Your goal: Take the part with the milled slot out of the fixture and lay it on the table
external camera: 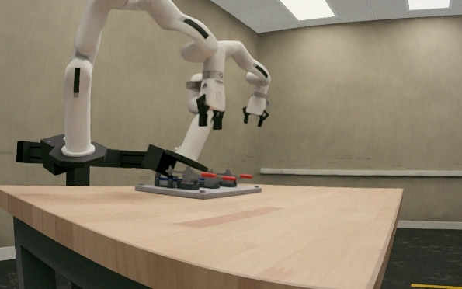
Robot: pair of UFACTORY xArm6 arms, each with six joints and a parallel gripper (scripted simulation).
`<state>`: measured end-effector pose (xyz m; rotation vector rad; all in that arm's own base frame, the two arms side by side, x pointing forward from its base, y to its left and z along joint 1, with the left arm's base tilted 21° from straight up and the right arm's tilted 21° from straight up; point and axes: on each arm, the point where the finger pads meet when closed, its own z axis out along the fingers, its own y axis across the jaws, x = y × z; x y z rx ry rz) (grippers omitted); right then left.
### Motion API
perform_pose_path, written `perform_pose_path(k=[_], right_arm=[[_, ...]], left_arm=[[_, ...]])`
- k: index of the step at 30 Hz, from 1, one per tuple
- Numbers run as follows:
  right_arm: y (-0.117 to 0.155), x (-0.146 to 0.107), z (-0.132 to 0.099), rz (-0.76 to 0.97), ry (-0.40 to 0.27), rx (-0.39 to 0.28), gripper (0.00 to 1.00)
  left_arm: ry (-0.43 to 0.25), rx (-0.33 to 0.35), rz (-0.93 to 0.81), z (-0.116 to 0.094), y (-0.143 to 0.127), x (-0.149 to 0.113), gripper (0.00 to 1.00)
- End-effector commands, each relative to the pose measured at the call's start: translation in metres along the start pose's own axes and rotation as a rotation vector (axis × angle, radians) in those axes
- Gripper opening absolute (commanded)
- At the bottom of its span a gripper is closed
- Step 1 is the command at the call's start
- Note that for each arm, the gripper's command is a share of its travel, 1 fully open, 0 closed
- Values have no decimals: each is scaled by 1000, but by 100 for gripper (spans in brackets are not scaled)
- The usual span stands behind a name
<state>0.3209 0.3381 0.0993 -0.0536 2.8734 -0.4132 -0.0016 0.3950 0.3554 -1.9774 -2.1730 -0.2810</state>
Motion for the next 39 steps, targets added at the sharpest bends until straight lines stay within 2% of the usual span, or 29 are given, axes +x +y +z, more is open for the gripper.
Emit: perform_pose_path(k=[1, 19, 20, 39], right_arm=[[1, -1, -1, 0, -2, -3, 100], [1, -1, -1, 0, -2, -3, 100], [1, -1, -1, 0, -2, -3, 0], [1, -1, -1, 0, -2, -3, 0]], left_arm=[[4, 0, 17, -3, -9, -1, 100], [4, 1, 41, -4, -19, -3, 100], [4, 1, 41, -4, -19, -3, 100], [4, 1, 41, -4, -19, -3, 100]])
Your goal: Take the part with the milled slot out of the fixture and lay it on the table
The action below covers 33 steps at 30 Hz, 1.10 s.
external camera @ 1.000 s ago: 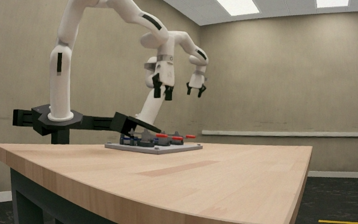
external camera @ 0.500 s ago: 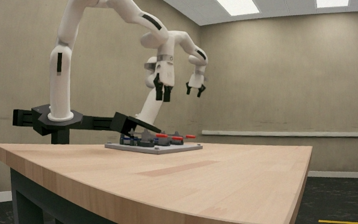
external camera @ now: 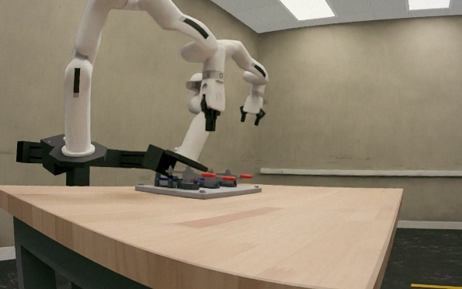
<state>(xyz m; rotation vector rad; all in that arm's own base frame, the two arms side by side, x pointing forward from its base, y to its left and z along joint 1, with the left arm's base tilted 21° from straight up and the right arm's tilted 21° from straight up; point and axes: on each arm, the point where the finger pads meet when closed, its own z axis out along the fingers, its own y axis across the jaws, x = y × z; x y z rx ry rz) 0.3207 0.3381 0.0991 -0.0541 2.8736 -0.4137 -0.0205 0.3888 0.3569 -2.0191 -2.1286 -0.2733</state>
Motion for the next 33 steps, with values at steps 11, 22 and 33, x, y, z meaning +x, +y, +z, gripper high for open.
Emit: perform_pose_path(k=[11, 22, 33], right_arm=[[1, -1, -2, 1, -2, -3, 0], [1, -1, -2, 1, -2, -3, 0], [1, -1, -2, 1, -2, -3, 100]], left_arm=[[4, 0, 0, -1, 0, 1, 100], [4, 0, 0, -1, 0, 1, 100], [4, 0, 0, -1, 0, 1, 100]])
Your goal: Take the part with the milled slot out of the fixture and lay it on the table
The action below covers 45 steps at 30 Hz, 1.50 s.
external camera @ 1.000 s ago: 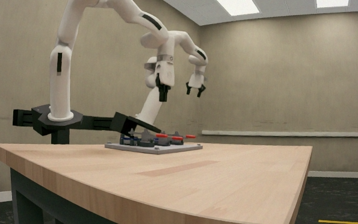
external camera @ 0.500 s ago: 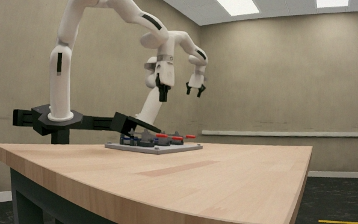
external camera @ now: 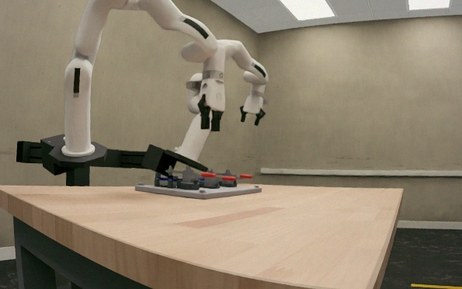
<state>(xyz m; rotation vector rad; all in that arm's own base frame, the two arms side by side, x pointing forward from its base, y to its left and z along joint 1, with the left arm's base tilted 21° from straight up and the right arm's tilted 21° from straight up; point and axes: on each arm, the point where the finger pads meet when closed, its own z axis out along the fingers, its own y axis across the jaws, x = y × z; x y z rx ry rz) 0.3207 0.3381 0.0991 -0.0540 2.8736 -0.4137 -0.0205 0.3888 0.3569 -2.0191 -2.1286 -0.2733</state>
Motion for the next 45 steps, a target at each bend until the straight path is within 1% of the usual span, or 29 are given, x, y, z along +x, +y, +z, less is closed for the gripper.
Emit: perform_pose_path(k=[1, 35, 36, 45], right_arm=[[1, -1, -2, 1, -2, -3, 100], [1, -1, -2, 1, -2, -3, 100], [1, -1, -2, 1, -2, -3, 48], [1, -1, -2, 1, -2, -3, 48]], left_arm=[[4, 0, 0, -1, 0, 1, 100], [4, 0, 0, -1, 0, 1, 100], [4, 0, 0, -1, 0, 1, 100], [4, 0, 0, -1, 0, 1, 100]])
